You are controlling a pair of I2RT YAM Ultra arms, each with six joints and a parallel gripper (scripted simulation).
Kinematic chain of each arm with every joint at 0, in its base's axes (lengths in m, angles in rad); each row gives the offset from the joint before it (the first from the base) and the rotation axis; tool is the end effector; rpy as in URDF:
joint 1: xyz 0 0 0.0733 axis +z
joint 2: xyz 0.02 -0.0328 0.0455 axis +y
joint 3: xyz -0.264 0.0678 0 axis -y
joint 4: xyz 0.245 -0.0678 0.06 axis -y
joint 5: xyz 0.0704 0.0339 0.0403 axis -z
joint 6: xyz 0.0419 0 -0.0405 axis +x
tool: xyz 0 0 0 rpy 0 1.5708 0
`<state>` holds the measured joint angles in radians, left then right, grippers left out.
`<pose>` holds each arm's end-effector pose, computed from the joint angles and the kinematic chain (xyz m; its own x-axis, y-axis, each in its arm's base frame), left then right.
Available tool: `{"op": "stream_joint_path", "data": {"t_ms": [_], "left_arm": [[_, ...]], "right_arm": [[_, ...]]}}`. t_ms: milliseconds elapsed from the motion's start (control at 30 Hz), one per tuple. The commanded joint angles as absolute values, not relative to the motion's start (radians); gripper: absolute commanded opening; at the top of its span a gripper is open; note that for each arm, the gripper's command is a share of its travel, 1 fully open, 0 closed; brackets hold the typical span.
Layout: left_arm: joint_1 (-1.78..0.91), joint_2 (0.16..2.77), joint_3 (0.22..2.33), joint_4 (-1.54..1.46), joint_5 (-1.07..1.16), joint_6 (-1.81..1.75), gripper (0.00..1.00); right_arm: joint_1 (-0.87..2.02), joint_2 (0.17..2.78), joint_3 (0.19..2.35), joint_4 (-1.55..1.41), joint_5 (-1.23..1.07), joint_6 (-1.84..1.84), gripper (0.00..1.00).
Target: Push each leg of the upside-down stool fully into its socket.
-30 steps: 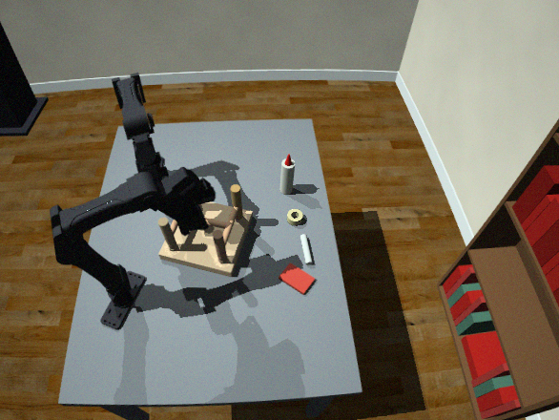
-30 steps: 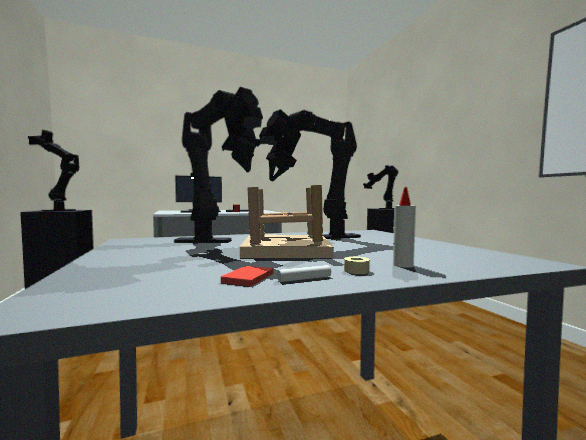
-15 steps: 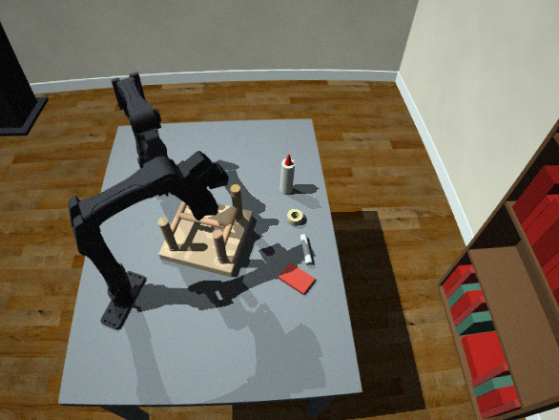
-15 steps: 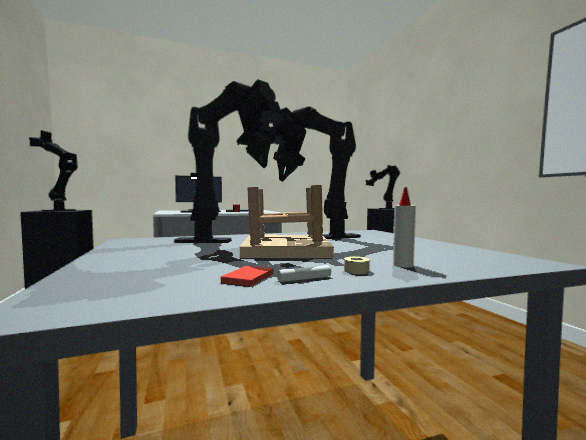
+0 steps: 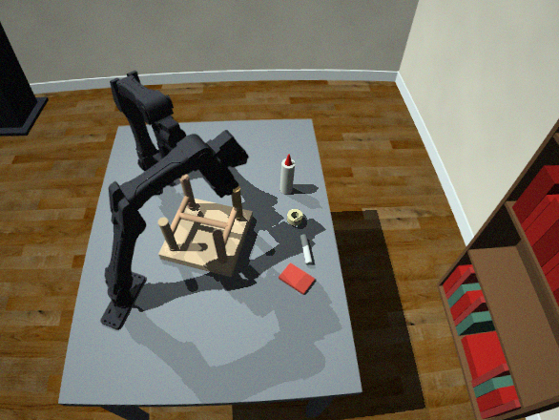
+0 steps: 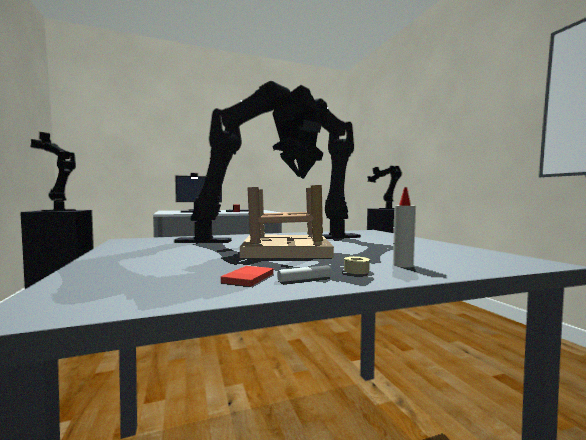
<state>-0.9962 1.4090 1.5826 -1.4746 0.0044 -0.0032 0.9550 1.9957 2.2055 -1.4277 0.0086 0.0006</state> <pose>0.1302 -0.1994 0.3725 -0.5265 0.8073 -0.2665 0.8384 0.5451 -0.0051 0.2273 0.3225 0.3636 -0.5425 -0.7657 -0.3456 -0.8142 0.5805 -0.0079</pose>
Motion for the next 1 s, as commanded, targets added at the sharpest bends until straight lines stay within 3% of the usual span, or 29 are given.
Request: {"op": "stream_joint_path", "data": {"t_ms": [0,400,967], "left_arm": [[-0.974,1.411,1.619,-1.536,0.006,0.0,0.0],[-0.904,1.433,1.651,-1.57,-0.003,-0.01,0.0],[-0.919,1.421,1.619,-1.571,-0.007,-0.011,0.0]], "right_arm": [[0.964,2.035,2.285,-1.508,-0.001,-0.006,0.0],[1.013,2.184,2.562,-1.545,-0.005,-0.009,0.0],[1.007,2.186,2.604,-1.562,-0.003,-0.01,0.0]]}}
